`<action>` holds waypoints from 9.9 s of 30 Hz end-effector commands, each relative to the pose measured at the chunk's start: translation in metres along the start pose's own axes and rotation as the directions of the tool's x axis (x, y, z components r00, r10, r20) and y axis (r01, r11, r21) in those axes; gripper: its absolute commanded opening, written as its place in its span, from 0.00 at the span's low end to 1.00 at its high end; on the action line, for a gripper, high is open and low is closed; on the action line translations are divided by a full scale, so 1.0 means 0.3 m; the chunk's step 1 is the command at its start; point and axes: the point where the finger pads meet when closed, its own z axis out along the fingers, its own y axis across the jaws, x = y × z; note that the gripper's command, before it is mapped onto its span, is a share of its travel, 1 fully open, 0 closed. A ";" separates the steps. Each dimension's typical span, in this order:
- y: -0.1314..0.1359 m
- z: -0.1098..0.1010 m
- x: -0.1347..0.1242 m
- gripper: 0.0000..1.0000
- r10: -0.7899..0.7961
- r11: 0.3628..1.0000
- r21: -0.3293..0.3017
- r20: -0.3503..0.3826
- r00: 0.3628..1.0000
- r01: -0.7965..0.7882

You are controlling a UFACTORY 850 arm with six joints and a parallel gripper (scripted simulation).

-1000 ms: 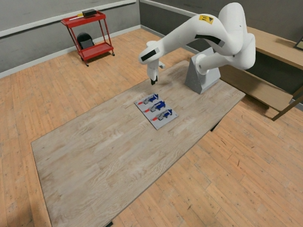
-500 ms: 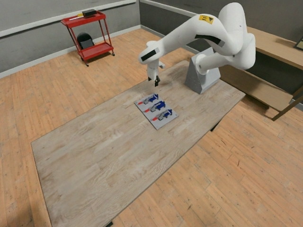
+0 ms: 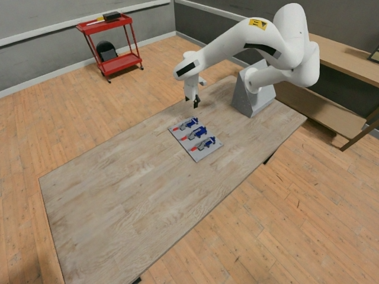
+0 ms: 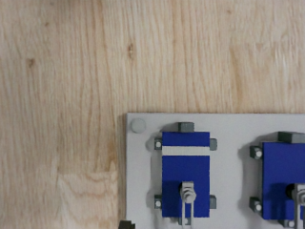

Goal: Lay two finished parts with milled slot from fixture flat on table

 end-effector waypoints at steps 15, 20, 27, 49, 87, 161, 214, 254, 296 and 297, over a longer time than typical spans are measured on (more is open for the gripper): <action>0.000 -0.003 -0.003 1.00 -0.001 1.000 0.001 0.002 1.000 0.001; 0.000 -0.003 -0.003 0.48 -0.001 1.000 0.001 0.002 1.000 0.001; 0.000 -0.003 -0.003 0.48 -0.001 1.000 0.001 0.002 1.000 0.001; 0.000 -0.003 -0.003 0.48 -0.001 1.000 0.001 0.002 1.000 0.001; 0.000 -0.003 -0.003 0.48 -0.001 1.000 0.001 0.002 1.000 0.001; -0.001 0.184 -0.003 0.48 -0.001 1.000 0.001 0.002 1.000 0.001; 0.000 0.202 -0.468 0.48 -0.001 1.000 0.001 0.002 1.000 0.001; -0.001 0.457 -0.468 0.48 -0.001 1.000 0.001 0.002 1.000 0.001; -0.001 0.549 -0.472 0.48 -0.001 1.000 0.001 0.002 1.000 0.001; -0.001 0.549 -0.472 0.48 -0.001 1.000 0.001 0.002 1.000 0.001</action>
